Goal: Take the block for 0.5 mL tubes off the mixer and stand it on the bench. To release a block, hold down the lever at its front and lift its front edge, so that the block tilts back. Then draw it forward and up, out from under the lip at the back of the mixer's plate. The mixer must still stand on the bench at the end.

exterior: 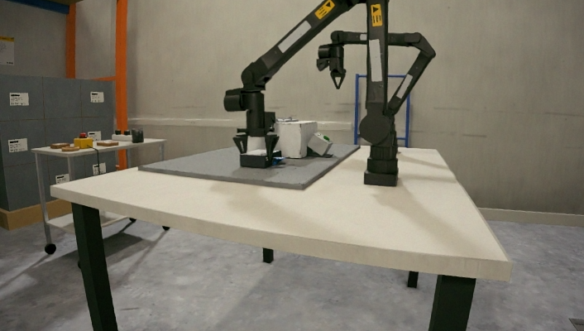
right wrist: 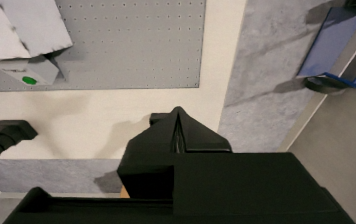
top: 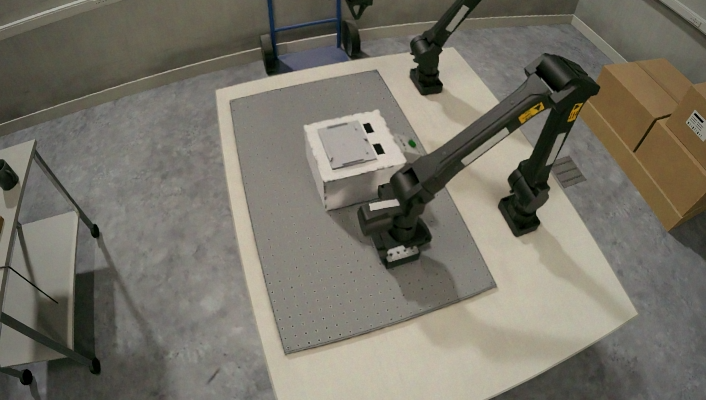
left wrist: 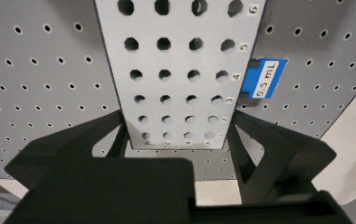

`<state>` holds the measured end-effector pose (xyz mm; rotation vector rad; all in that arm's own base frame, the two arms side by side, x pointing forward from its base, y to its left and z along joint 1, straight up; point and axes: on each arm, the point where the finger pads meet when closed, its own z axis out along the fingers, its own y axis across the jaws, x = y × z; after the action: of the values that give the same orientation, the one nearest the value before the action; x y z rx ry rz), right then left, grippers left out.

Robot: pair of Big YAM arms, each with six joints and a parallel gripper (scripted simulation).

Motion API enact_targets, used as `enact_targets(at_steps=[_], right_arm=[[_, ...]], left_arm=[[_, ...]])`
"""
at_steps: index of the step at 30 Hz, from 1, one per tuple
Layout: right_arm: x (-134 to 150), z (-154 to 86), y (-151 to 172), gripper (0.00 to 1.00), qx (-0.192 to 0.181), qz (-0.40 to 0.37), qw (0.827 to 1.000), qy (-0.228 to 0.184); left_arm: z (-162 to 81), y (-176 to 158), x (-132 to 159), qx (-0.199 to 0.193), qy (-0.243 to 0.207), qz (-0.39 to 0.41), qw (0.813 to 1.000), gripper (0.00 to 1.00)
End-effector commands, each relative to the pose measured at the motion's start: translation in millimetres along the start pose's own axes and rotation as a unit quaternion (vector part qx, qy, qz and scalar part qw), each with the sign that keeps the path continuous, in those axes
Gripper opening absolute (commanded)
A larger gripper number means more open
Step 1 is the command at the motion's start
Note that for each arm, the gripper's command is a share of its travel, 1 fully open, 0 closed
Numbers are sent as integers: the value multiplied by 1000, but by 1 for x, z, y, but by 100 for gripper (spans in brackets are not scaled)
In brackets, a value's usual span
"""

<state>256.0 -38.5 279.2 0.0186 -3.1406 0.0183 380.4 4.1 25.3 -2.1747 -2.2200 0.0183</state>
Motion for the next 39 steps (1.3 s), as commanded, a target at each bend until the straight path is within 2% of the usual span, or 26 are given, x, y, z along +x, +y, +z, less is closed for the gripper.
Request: enact_targets(at_steps=[1, 11, 30, 39], right_arm=[[-8, -28, -2, 0, 5, 3, 999, -31], [-9, -29, -2, 0, 5, 3, 999, -34], [4, -3, 0, 0, 0, 3, 1000, 1], [0, -10, -1, 0, 1, 3, 1000, -9]], left_arm=[[-41, 36, 3, -56, -4, 0, 998, 0], [-41, 39, 3, -58, -4, 0, 998, 0], [-40, 44, 3, -62, -3, 0, 998, 0], [-38, 46, 3, -63, -3, 0, 998, 0]])
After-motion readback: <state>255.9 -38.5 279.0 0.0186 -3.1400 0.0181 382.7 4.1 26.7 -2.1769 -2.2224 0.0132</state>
